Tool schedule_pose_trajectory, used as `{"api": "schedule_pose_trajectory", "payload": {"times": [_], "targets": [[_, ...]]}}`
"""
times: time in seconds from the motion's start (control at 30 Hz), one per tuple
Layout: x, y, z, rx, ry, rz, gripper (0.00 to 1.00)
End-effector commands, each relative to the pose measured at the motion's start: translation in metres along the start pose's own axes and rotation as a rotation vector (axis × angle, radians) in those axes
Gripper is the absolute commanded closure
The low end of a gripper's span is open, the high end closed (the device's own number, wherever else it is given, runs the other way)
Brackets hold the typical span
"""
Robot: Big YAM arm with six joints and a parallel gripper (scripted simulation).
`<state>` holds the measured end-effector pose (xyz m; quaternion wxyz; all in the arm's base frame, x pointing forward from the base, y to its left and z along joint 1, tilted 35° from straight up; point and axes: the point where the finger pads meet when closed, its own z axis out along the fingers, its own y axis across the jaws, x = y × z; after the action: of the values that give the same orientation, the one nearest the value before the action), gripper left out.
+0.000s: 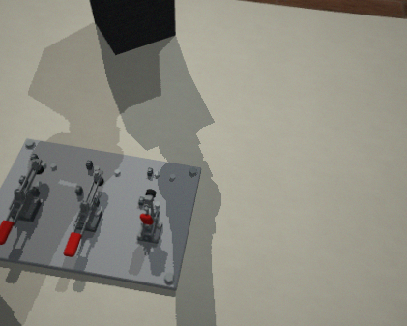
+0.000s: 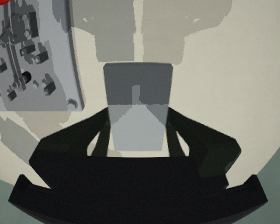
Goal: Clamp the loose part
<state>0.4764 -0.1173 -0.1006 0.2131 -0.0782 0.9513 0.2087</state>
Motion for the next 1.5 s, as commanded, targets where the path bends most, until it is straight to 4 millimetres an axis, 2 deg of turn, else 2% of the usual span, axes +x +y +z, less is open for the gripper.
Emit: {"api": "schedule_pose_trajectory", "payload": {"times": [0.0, 0.67, 0.87, 0.93, 1.07, 1.17, 1.23, 1.47], "targets": [[0.002, -0.016, -0.008, 0.019, -0.026, 0.027, 1.0], [0.002, -0.016, -0.008, 0.019, -0.026, 0.028, 1.0], [-0.004, -0.008, -0.016, 0.028, -0.039, 0.023, 1.0], [-0.009, 0.012, -0.007, 0.014, -0.025, -0.005, 1.0], [-0.008, 0.032, -0.006, 0.014, -0.025, -0.005, 1.0], [-0.008, 0.056, -0.005, 0.013, -0.025, -0.004, 1.0], [-0.008, 0.056, -0.005, 0.013, -0.025, -0.004, 1.0], [-0.007, 0.131, -0.003, 0.009, -0.027, -0.002, 1.0]]}}
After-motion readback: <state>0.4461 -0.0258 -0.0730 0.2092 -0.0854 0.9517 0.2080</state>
